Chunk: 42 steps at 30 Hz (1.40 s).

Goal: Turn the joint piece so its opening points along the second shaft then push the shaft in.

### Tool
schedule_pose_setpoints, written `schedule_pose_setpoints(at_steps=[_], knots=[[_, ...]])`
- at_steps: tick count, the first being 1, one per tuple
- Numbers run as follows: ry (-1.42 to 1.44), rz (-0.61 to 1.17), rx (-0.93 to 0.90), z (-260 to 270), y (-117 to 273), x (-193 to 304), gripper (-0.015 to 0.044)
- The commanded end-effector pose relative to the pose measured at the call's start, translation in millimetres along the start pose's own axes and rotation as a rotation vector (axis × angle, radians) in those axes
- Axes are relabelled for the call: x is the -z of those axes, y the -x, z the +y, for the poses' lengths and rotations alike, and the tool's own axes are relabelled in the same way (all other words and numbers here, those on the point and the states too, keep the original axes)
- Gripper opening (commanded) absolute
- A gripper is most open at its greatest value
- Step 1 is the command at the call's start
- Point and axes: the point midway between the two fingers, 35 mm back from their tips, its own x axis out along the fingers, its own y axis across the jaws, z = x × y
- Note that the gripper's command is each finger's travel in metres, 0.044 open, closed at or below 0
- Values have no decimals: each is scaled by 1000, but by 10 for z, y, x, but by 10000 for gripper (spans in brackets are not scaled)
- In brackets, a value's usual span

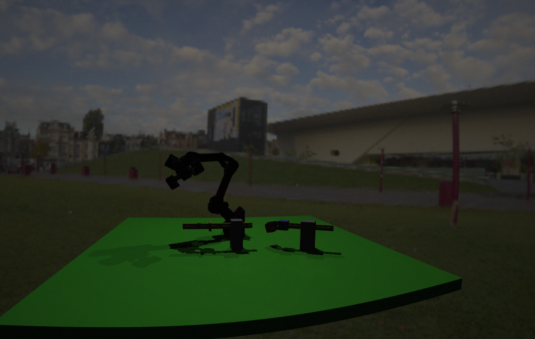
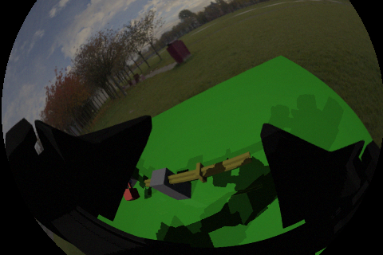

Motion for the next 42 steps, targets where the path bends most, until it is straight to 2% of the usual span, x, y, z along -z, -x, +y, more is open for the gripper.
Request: schedule_pose_setpoints(at_steps=[1,2,9,18,33,42], knots=[[0,0,0,0,0,0,426],[0,0,0,0,0,0,440],[-112,41,-56,-66,-100,44,440],[-338,200,-181,-101,-370,194,440],[-560,595,-341,201,-879,572,440],[-606,873,-361,543,-1121,839,440]])
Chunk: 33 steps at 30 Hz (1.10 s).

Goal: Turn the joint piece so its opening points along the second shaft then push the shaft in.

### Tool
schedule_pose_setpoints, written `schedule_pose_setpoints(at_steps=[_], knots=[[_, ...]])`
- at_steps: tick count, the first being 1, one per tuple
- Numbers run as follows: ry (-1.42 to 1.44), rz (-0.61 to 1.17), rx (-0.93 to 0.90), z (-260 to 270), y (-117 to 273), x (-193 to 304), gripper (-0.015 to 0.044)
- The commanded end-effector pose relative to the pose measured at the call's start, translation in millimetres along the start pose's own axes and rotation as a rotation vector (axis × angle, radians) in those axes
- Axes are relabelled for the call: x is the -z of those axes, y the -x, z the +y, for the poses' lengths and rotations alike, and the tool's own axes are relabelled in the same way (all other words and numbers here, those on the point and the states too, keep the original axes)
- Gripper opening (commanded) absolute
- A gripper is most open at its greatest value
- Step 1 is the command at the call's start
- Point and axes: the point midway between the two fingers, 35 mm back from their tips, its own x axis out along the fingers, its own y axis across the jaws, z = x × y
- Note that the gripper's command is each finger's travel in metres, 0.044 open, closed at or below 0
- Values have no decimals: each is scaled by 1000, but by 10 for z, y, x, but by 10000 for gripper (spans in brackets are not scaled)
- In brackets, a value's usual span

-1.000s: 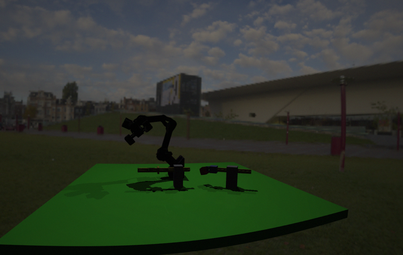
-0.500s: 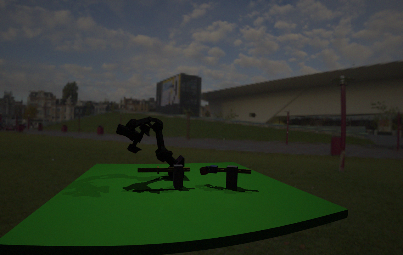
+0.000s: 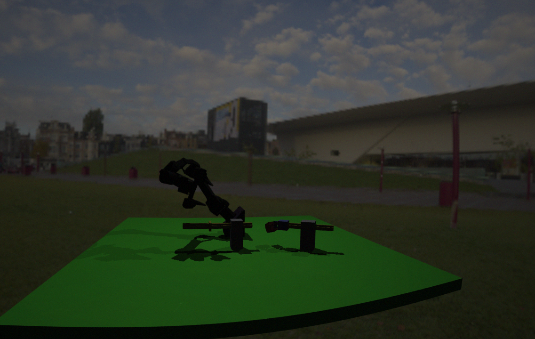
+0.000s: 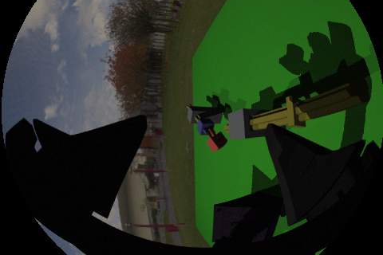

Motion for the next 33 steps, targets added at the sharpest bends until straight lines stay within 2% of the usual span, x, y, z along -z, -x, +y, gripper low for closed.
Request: schedule_pose_setpoints(at_steps=[1,18,33], knots=[[-45,131,34,51,-240,68,440],[-85,517,305,300,-1047,594,440],[71,691,614,512,-1495,1262,440]])
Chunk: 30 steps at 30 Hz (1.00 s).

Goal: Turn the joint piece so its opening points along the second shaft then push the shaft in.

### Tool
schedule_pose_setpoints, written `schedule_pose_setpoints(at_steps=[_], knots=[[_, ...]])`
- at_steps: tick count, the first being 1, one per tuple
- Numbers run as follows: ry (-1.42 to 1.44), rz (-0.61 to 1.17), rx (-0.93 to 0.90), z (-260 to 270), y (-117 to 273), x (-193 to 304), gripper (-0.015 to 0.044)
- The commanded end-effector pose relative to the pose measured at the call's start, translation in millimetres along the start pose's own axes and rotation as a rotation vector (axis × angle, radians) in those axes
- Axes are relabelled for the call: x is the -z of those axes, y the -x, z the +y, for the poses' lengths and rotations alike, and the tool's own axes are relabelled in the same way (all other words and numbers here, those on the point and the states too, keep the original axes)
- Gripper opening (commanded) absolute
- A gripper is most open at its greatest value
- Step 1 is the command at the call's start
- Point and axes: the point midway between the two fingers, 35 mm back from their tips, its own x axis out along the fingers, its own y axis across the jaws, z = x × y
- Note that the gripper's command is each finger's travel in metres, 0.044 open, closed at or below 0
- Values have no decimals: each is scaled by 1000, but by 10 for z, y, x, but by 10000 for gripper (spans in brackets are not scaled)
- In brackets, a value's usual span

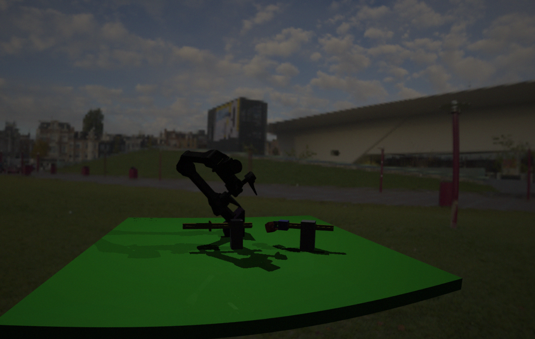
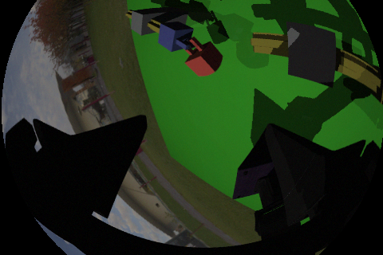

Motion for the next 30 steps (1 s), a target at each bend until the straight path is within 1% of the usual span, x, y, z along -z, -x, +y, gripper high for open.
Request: schedule_pose_setpoints(at_steps=[1,11,21,30], knots=[[21,13,116,129,-161,93,440],[55,-42,419,347,-574,325,440],[119,-210,686,494,-950,573,440],[128,-227,702,500,-976,590,440]])
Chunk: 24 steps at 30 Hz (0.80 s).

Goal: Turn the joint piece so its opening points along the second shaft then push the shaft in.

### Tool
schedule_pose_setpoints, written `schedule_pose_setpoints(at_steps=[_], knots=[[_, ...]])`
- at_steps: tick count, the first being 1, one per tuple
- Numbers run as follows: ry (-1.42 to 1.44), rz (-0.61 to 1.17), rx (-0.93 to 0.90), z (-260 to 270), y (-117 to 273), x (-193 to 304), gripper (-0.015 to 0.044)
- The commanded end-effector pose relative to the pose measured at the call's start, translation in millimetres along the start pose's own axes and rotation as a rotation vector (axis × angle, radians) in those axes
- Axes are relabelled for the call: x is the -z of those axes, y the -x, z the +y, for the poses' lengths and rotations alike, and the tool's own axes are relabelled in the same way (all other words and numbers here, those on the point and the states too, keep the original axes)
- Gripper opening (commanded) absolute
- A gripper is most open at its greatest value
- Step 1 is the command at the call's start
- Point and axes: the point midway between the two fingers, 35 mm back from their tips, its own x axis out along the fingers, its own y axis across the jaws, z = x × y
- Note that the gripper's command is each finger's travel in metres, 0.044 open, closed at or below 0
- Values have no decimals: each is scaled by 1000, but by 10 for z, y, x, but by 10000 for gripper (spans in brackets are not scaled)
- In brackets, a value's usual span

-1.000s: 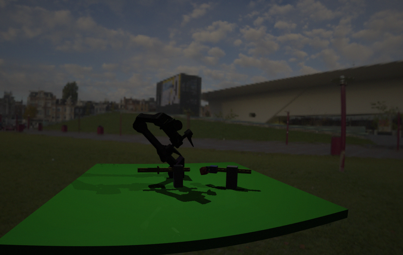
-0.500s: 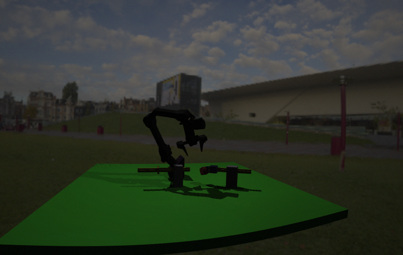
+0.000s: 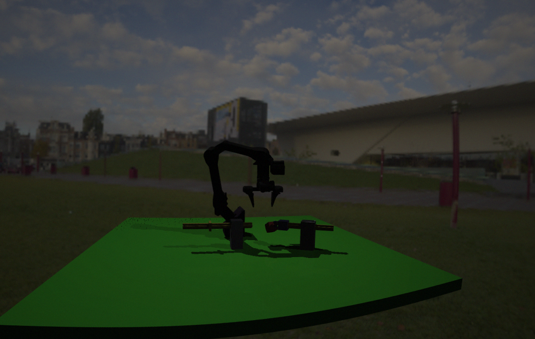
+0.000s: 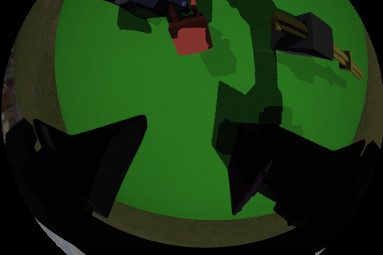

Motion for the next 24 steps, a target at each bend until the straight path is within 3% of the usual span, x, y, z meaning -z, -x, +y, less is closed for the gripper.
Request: schedule_pose_setpoints(at_steps=[1,18,24], knots=[[6,-24,9,14,-3,1,440],[278,-262,-24,-7,-199,79,440],[289,-271,-24,-9,-206,82,440]])
